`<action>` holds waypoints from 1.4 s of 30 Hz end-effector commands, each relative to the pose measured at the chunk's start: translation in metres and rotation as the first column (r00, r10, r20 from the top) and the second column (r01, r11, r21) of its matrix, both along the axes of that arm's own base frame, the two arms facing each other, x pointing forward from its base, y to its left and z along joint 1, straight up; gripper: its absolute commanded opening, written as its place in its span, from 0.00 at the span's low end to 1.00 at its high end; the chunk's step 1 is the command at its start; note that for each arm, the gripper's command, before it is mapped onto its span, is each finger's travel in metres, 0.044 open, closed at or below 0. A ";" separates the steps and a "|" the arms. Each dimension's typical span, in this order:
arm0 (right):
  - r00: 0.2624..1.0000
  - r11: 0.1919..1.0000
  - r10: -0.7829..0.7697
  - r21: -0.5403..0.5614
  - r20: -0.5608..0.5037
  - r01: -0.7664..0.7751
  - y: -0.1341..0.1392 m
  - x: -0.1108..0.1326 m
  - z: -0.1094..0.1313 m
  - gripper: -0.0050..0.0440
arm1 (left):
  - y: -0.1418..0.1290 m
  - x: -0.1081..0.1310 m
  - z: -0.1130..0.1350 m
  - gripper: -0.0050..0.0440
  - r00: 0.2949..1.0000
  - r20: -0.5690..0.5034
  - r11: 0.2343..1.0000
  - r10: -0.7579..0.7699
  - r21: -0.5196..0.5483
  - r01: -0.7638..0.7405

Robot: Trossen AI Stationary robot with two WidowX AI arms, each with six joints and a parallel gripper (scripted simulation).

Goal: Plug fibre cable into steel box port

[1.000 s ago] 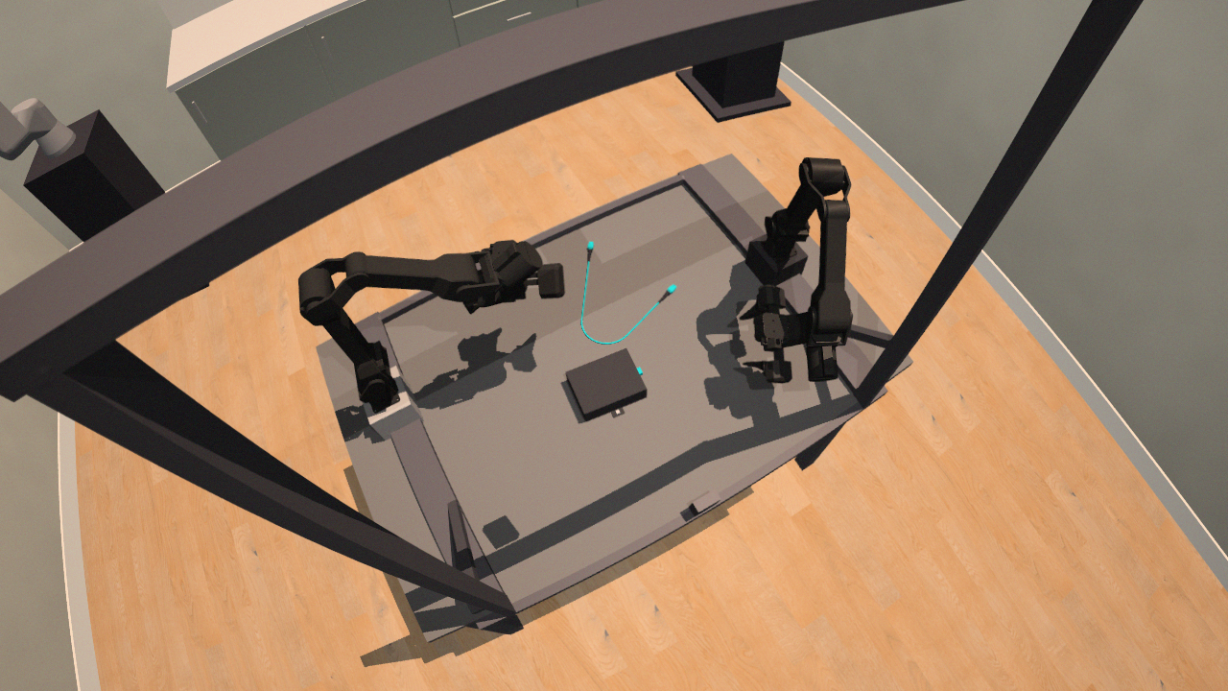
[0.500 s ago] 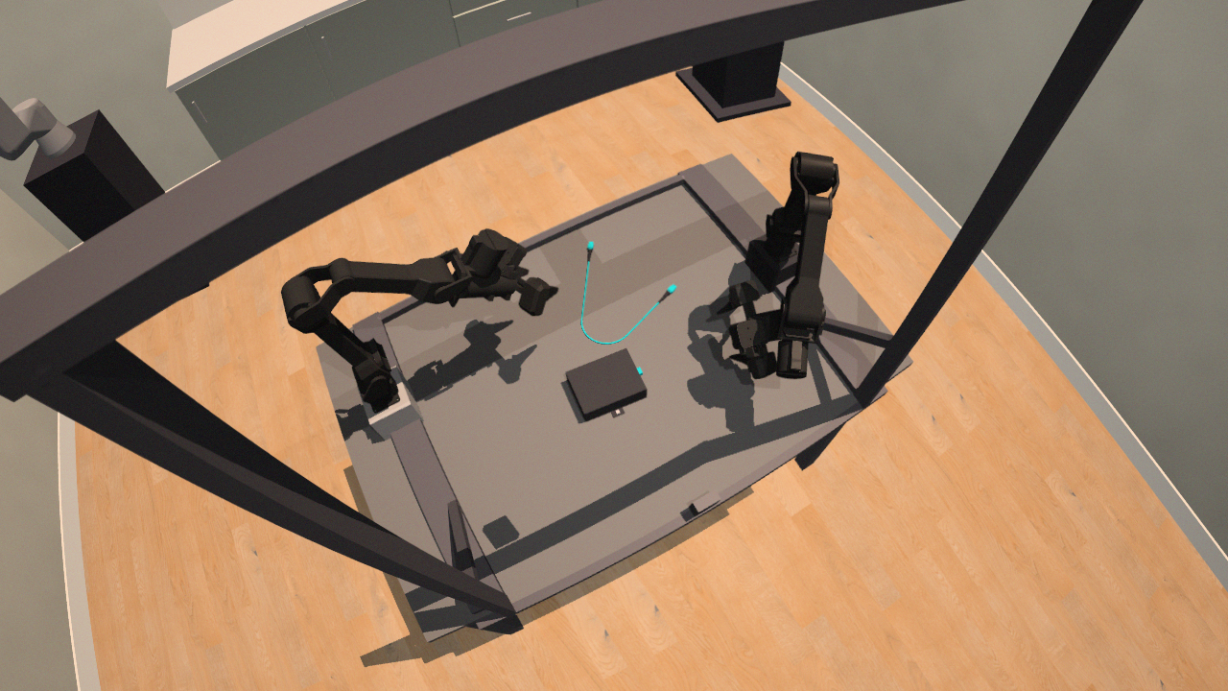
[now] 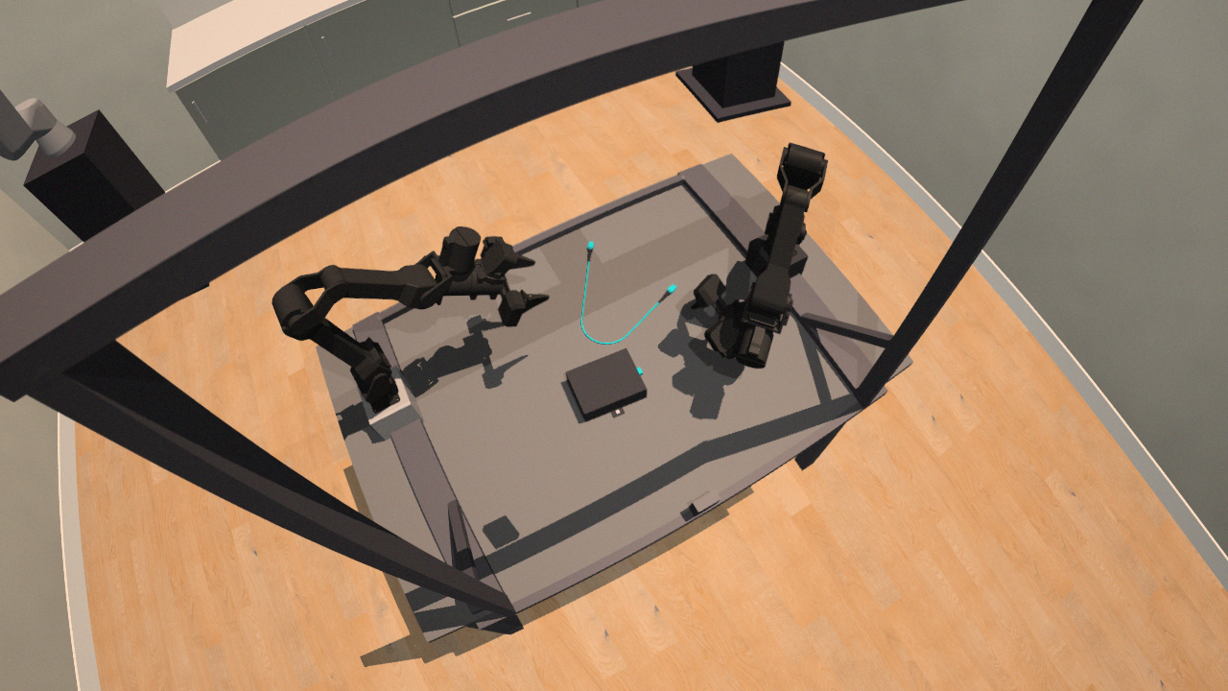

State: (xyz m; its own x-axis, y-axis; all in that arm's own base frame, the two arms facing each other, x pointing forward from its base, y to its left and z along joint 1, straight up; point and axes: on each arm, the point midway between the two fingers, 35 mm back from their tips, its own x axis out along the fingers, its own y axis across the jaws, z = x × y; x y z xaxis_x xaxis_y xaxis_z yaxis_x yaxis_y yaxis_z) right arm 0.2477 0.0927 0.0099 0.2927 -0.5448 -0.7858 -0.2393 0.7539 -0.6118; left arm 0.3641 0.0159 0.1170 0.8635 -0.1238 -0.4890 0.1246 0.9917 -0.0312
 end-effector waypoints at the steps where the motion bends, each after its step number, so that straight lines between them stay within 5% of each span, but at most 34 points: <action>1: 0.992 0.995 0.097 0.006 -0.084 -0.096 -0.016 0.006 -0.001 1.00 | 0.000 -0.003 0.004 1.00 0.998 0.041 0.998 -0.050 0.029 0.049; 8: 0.966 0.982 0.186 0.002 -0.181 -0.188 -0.037 0.009 -0.007 1.00 | 0.000 -0.004 0.005 1.00 0.997 0.044 0.998 -0.055 0.033 0.054; 25: 0.739 0.847 0.484 0.039 -0.469 -0.530 -0.098 0.011 -0.022 1.00 | -0.001 -0.004 0.004 1.00 0.998 0.041 0.998 -0.055 0.032 0.053; 40: 0.365 0.600 0.665 0.174 -0.652 -0.781 -0.157 0.004 -0.036 1.00 | 0.000 -0.001 0.007 1.00 0.997 0.048 0.998 -0.054 0.033 0.052; 42: 0.365 0.600 0.665 0.174 -0.652 -0.781 -0.157 0.004 -0.036 1.00 | 0.000 -0.001 0.007 1.00 0.997 0.048 0.998 -0.054 0.033 0.052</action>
